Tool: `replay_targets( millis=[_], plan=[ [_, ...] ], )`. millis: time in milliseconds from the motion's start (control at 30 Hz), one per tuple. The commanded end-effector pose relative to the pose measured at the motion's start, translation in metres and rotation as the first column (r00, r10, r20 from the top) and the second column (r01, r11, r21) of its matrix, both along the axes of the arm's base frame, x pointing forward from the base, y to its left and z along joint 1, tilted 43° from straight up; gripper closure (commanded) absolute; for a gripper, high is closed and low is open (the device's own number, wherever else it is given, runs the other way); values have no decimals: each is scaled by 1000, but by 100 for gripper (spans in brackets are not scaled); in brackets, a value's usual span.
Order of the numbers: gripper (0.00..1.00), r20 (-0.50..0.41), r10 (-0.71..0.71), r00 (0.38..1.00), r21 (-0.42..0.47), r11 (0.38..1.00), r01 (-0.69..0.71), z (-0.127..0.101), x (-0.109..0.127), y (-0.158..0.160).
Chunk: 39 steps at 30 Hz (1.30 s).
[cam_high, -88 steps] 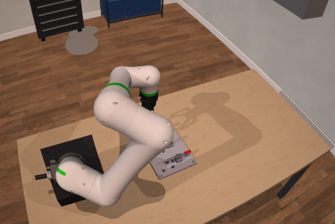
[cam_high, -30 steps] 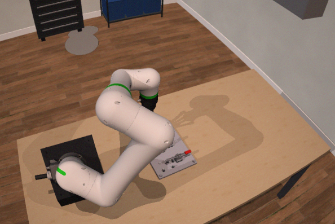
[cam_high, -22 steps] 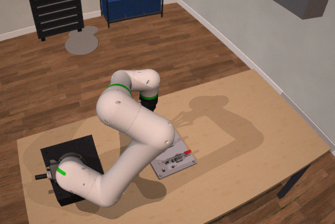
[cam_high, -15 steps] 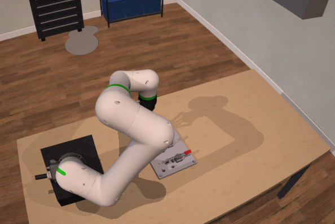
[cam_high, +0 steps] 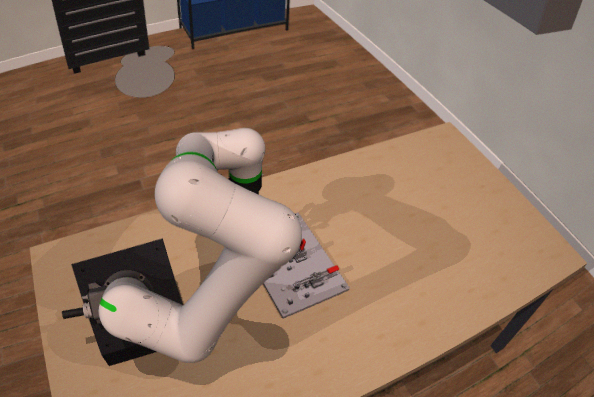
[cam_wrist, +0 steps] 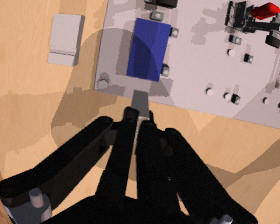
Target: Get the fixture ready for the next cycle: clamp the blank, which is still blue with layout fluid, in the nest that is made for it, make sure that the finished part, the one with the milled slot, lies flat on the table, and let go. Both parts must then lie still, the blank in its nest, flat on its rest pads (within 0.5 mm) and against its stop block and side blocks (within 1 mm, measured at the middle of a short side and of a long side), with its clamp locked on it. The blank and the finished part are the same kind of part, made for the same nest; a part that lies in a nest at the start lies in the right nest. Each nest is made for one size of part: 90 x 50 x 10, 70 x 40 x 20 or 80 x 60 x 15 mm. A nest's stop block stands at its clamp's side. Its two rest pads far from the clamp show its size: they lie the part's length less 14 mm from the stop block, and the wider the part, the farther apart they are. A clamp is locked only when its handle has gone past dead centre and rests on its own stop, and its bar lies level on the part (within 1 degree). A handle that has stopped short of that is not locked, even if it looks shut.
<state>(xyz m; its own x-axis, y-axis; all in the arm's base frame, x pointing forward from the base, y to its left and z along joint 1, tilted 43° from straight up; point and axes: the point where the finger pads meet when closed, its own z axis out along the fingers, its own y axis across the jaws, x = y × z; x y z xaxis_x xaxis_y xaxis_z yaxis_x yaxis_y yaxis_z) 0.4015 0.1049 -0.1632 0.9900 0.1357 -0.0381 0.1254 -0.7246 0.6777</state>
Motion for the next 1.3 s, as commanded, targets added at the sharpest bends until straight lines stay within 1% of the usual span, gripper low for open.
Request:
replay_targets(
  millis=[0, 333, 633, 833, 1267],
  plan=[
    [100, 1, 1, 1000, 1, 1000, -1, 1, -11, -1],
    [100, 1, 1, 1000, 1, 1000, -1, -1, -13, -3],
    [100, 1, 1, 1000, 1, 1000, -1, -21, -11, -21],
    [100, 1, 1, 1000, 1, 1000, -1, -25, -11, -24],
    [100, 1, 1, 1000, 1, 1000, -1, -25, -11, -24]
  ],
)
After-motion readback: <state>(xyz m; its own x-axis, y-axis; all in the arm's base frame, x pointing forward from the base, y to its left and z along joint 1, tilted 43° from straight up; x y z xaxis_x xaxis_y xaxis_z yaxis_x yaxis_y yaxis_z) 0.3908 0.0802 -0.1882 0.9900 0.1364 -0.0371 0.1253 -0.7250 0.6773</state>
